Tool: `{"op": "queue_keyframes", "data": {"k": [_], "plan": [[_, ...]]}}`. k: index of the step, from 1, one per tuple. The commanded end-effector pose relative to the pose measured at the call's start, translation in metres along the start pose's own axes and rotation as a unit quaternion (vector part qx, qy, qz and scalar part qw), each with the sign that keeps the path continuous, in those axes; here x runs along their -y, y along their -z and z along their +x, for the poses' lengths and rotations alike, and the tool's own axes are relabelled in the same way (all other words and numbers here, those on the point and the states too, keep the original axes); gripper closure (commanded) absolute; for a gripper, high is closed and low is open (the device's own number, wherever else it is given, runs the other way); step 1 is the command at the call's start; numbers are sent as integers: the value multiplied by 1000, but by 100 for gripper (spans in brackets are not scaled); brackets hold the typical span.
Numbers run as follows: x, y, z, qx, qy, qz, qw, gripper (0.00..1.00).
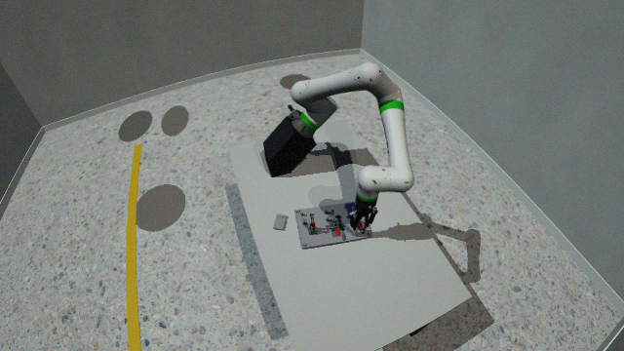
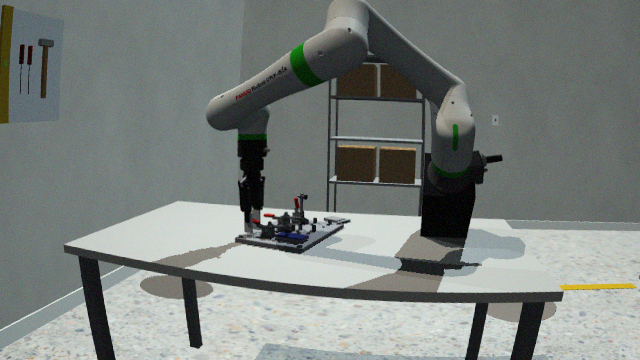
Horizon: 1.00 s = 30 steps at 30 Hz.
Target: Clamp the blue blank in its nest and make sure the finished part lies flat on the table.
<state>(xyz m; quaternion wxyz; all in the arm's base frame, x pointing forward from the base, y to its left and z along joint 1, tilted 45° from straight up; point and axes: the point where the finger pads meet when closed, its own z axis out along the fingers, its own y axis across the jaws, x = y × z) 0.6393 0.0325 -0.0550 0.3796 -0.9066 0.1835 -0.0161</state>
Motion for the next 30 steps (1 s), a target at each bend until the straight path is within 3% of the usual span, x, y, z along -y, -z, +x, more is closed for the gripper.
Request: {"op": "queue_keyframes", "data": {"k": [1, 10, 21, 30], "plan": [[0, 0, 0, 0, 0, 0, 1000, 72], [0, 2, 0, 0, 0, 0, 1000, 72], [0, 46, 0, 0, 0, 0, 1000, 72], [0, 50, 0, 0, 0, 0, 1000, 72]]}}
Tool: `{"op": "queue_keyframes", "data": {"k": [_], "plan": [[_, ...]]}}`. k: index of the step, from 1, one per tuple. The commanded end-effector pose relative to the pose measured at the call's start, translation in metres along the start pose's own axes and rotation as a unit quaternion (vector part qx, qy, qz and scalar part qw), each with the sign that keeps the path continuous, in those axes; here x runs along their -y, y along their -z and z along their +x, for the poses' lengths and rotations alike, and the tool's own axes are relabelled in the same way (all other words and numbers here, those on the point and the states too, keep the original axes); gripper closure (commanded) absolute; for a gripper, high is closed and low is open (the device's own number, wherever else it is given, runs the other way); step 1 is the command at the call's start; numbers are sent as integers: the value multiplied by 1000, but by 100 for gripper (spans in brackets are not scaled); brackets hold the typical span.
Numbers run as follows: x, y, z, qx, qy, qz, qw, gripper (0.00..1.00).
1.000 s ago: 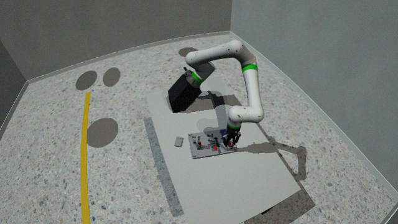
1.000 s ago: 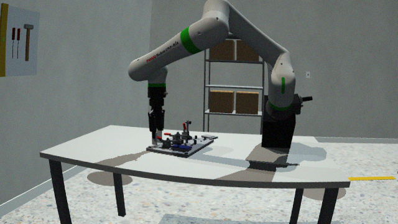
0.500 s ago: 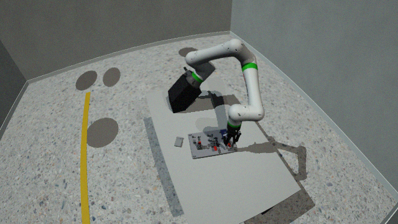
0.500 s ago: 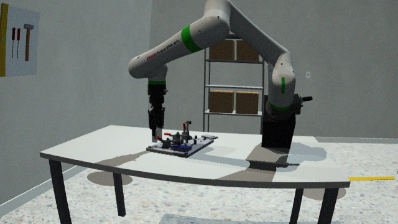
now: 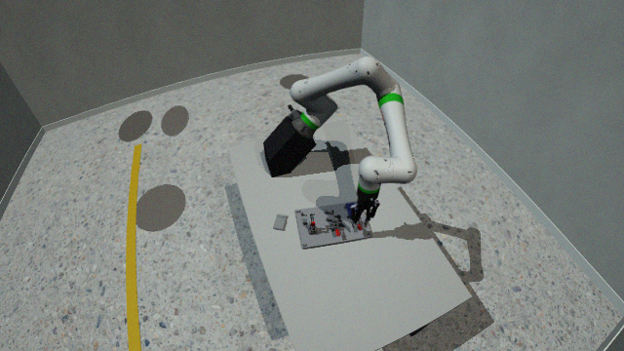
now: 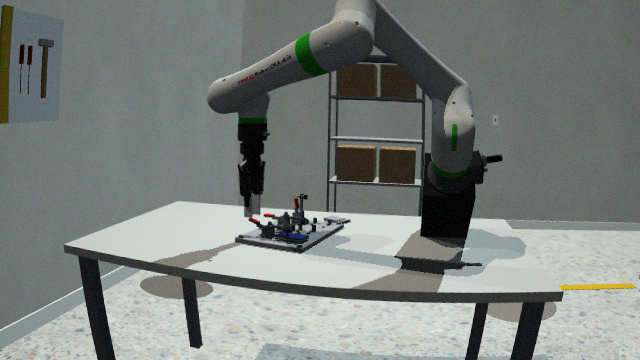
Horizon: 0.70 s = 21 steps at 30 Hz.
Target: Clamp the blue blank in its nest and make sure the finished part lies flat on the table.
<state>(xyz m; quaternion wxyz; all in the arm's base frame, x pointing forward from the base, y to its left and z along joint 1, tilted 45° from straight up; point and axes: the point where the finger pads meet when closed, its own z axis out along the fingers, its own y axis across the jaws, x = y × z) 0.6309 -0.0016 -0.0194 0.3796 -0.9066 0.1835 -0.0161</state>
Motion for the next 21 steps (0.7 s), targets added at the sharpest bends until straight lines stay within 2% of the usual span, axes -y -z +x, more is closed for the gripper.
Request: {"op": "queue_keyframes", "data": {"k": [1, 6, 7, 21], "plan": [[0, 0, 0, 0, 0, 0, 1000, 72], [0, 0, 0, 0, 0, 0, 1000, 72], [0, 0, 0, 0, 0, 0, 1000, 100], [0, 0, 0, 0, 0, 0, 1000, 100]]}}
